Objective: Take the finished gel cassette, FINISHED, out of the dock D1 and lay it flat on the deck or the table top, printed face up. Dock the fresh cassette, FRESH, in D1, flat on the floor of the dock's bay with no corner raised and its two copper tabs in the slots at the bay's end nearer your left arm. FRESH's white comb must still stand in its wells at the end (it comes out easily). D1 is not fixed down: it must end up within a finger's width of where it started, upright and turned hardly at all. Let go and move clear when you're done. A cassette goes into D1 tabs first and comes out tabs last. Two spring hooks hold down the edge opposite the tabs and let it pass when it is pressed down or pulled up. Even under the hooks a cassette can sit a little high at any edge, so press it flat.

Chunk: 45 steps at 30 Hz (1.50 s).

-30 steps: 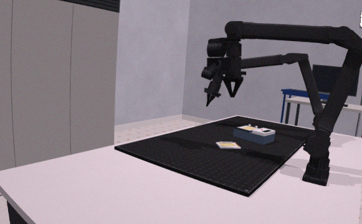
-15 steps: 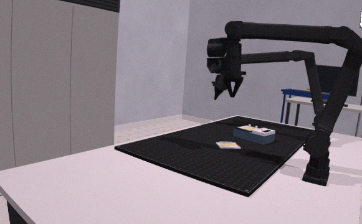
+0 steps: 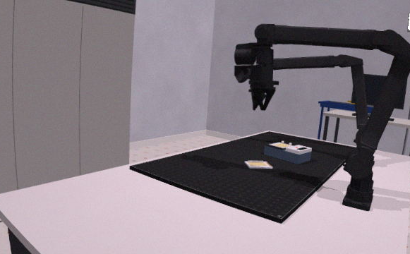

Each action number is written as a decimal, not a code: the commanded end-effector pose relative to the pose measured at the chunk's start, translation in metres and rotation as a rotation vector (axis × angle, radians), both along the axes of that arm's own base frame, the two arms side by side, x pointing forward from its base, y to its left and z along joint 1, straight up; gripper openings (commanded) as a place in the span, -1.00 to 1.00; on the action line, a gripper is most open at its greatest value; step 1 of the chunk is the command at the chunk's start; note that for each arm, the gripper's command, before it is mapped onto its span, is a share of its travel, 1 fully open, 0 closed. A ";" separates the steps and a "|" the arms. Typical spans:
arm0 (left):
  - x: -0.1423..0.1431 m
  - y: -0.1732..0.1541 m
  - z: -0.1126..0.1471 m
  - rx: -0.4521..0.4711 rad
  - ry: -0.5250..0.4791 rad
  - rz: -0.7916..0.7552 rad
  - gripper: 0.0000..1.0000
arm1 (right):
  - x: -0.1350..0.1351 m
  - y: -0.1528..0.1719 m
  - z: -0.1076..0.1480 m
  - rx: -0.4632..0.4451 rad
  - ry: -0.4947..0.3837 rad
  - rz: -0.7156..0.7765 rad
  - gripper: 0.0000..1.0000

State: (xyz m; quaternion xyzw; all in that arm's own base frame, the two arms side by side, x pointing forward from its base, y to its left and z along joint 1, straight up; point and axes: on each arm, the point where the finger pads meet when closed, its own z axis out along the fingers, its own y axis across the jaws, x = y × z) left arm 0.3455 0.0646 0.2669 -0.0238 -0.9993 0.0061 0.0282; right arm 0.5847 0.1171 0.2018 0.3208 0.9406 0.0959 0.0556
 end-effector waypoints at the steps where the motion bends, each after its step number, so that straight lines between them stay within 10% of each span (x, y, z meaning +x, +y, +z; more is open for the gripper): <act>1: 0.007 0.003 0.026 0.011 -0.057 0.011 -1.00 | -0.013 -0.020 0.017 -0.021 -0.014 0.063 -1.00; 45: 0.007 0.003 0.026 0.011 -0.057 0.011 -1.00 | -0.148 -0.141 0.072 -0.174 0.066 0.518 -1.00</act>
